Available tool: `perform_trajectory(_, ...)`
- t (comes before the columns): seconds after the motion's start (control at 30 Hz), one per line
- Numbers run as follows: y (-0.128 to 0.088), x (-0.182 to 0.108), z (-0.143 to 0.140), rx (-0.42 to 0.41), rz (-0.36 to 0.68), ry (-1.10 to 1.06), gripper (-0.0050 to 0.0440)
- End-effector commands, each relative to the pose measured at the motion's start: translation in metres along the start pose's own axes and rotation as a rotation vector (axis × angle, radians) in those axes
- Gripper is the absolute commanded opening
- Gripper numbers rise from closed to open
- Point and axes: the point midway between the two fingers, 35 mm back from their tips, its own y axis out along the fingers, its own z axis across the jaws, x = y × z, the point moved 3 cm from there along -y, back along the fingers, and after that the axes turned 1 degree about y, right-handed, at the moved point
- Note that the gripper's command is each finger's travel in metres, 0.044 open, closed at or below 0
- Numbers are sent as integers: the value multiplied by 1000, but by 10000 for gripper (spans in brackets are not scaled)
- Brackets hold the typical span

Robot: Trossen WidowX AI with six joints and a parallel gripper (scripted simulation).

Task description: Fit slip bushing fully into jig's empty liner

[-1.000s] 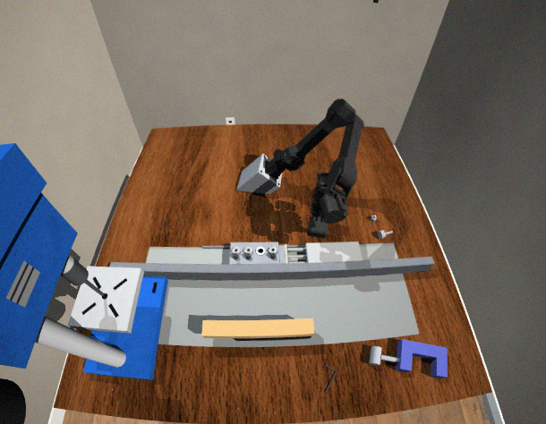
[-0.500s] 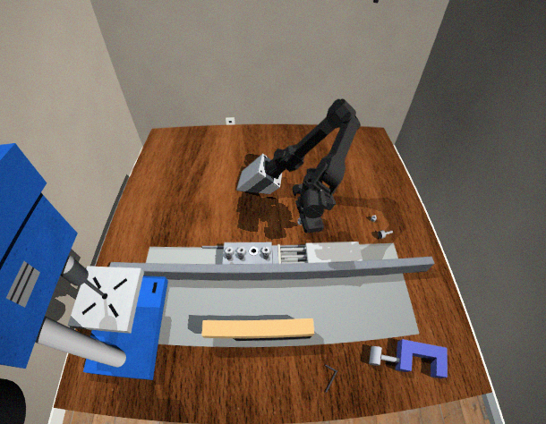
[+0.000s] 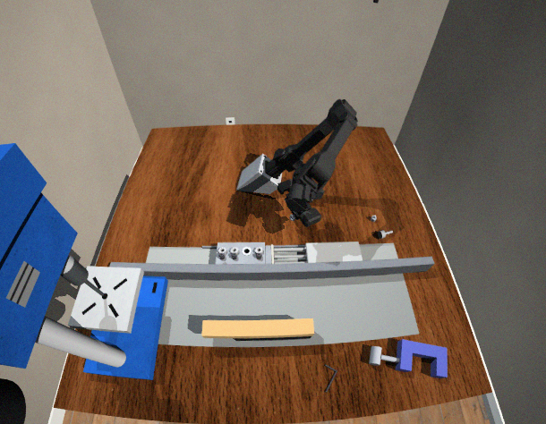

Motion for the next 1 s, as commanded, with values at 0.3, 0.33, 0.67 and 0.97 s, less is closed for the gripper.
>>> perform_trajectory(0.3, 9, -2, 2, -1, -8, -46, -50)
perform_trajectory(0.33, 15, -2, 2, -1, -9, -46, -50)
perform_trajectory(0.67, 35, -1, 3, -1, -9, -46, -50)
perform_trajectory(0.97, 44, -1, 4, 3, -9, -45, -50)
